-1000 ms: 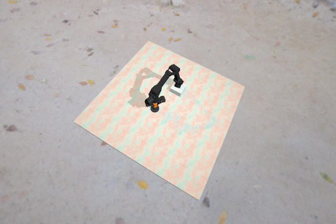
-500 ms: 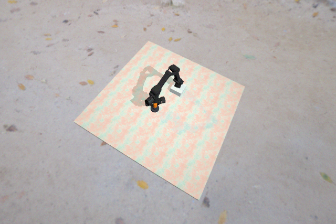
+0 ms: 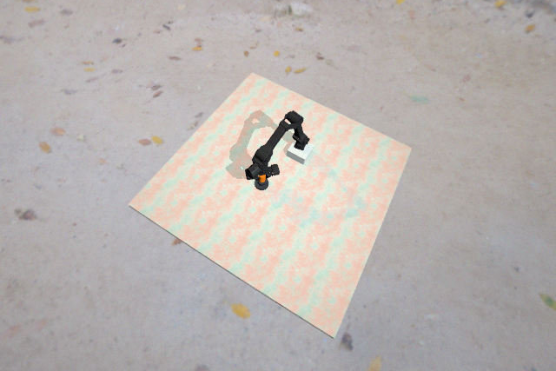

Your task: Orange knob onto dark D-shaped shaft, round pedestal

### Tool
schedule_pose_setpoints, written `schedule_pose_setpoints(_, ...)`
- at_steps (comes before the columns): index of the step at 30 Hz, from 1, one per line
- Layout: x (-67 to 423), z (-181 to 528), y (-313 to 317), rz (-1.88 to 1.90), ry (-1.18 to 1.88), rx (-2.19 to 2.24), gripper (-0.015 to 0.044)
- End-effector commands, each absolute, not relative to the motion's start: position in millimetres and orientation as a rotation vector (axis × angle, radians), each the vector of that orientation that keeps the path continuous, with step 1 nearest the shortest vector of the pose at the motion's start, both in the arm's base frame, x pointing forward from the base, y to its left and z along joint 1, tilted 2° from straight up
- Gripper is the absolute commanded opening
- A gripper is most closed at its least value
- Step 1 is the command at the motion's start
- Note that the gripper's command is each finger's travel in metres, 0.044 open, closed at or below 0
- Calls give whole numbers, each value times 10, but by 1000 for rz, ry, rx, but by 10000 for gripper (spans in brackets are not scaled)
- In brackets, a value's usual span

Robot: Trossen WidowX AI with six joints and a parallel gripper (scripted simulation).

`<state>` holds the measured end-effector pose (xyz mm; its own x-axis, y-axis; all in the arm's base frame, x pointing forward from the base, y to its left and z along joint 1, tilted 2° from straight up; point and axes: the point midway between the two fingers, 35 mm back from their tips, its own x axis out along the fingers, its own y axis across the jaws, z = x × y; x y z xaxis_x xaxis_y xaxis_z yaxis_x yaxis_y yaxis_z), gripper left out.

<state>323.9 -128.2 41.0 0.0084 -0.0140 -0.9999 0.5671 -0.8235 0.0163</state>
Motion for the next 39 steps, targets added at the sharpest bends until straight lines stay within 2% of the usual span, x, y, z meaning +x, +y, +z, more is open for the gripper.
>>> schedule_pose_setpoints(1,3232,402,-1283,-1872,561,1876,0)
schedule_pose_setpoints(11,3239,459,-1284,-1878,554,1882,0)
schedule_pose_setpoints(18,3251,433,-1289,-1998,377,2005,0)
schedule_pose_setpoints(39,3239,408,-1285,-1998,377,2005,0)
